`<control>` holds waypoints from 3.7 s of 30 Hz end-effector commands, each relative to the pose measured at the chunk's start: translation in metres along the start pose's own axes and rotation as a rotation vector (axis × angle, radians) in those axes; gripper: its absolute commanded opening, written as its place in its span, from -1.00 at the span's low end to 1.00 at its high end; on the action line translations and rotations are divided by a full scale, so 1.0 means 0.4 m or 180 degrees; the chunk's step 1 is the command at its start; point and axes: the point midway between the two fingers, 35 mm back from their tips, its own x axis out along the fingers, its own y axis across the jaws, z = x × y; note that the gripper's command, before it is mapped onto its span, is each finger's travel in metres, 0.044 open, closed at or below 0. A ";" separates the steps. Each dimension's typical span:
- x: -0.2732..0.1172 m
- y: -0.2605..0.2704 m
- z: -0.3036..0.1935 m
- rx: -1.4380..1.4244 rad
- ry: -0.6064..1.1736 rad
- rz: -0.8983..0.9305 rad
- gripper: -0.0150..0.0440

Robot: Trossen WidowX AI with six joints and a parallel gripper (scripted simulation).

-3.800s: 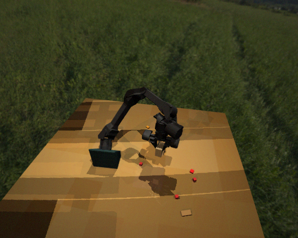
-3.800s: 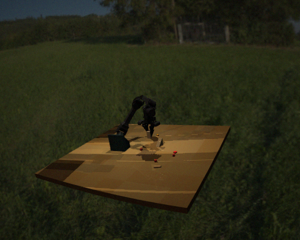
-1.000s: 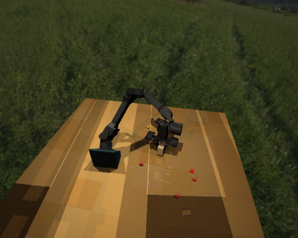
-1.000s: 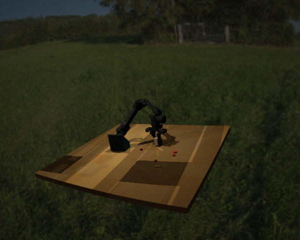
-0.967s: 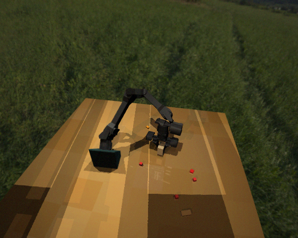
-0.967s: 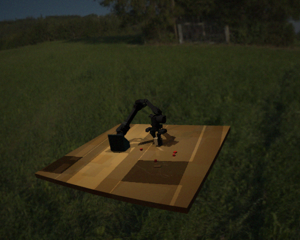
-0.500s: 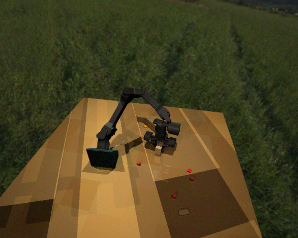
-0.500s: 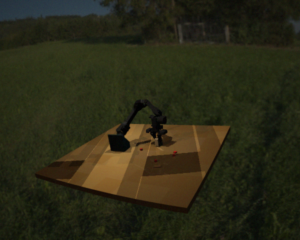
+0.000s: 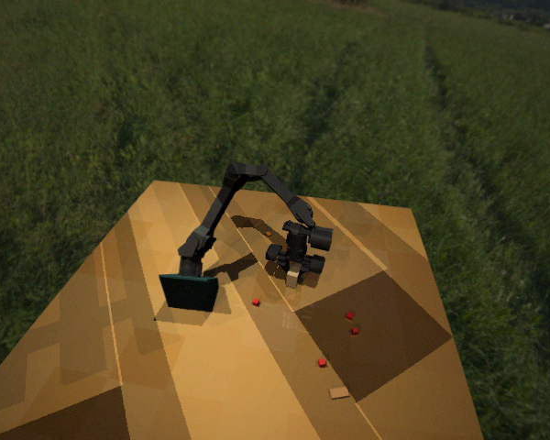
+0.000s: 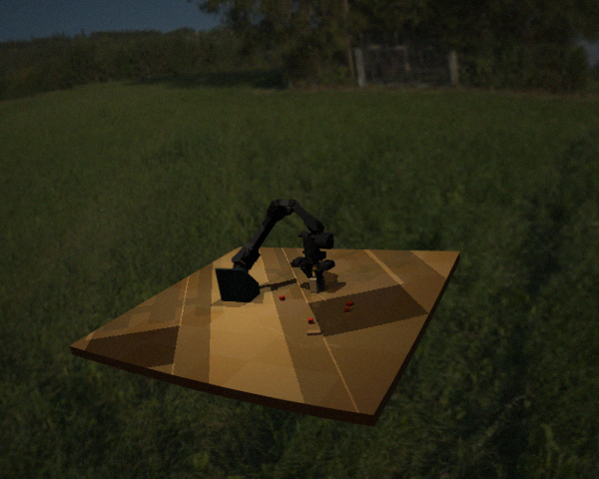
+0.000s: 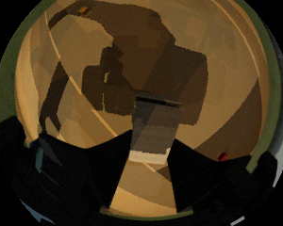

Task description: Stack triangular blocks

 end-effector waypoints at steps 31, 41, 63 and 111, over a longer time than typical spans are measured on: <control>0.010 0.002 0.008 0.0014 -0.0016 -0.0004 -0.49; 0.009 0.003 0.005 0.0007 -0.0004 0.0002 -0.40; 0.009 0.003 0.005 0.0007 -0.0004 0.0002 1.00; -0.253 -0.007 0.004 0.0012 0.0009 -0.0088 1.00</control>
